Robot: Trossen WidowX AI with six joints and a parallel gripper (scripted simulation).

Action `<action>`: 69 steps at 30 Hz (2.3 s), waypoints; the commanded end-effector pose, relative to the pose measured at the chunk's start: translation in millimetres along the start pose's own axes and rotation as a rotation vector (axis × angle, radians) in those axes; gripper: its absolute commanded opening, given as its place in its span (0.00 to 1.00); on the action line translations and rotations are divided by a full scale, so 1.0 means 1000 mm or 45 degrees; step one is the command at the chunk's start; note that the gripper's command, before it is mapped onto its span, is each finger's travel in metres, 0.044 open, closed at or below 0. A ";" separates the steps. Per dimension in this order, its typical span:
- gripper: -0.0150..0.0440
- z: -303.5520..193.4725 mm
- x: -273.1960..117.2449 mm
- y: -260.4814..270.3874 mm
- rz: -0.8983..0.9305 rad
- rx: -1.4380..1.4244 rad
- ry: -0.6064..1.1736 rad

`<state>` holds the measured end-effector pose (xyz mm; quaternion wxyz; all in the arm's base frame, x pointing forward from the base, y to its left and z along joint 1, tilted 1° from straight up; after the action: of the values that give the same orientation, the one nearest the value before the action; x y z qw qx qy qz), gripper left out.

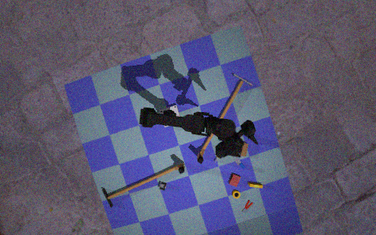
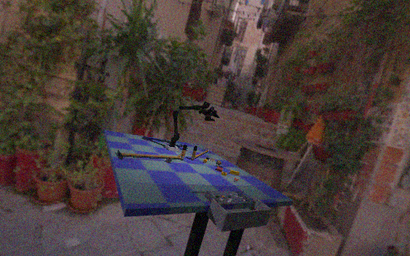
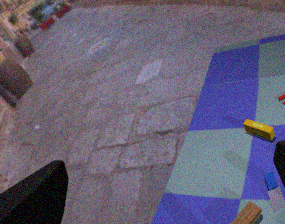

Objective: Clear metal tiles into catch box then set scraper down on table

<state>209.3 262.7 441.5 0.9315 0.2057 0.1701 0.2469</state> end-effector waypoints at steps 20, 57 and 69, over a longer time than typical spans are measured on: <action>1.00 -0.051 -0.088 0.048 0.439 -0.501 0.393; 1.00 -0.093 -0.215 0.038 1.109 -1.140 0.765; 1.00 -0.093 -0.215 0.038 1.109 -1.140 0.765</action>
<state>-20.6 207.8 425.7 0.6574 -0.2251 0.2051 0.6893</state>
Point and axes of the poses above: the point midway between the two fingers, 35 mm back from their tips, its own x axis out along the fingers, its own y axis across the jaws, z = x × y, the point moved 2 cm from there along -x, back along the fingers, and after that the axes turned 1 degree about -x, right-handed, at the moved point
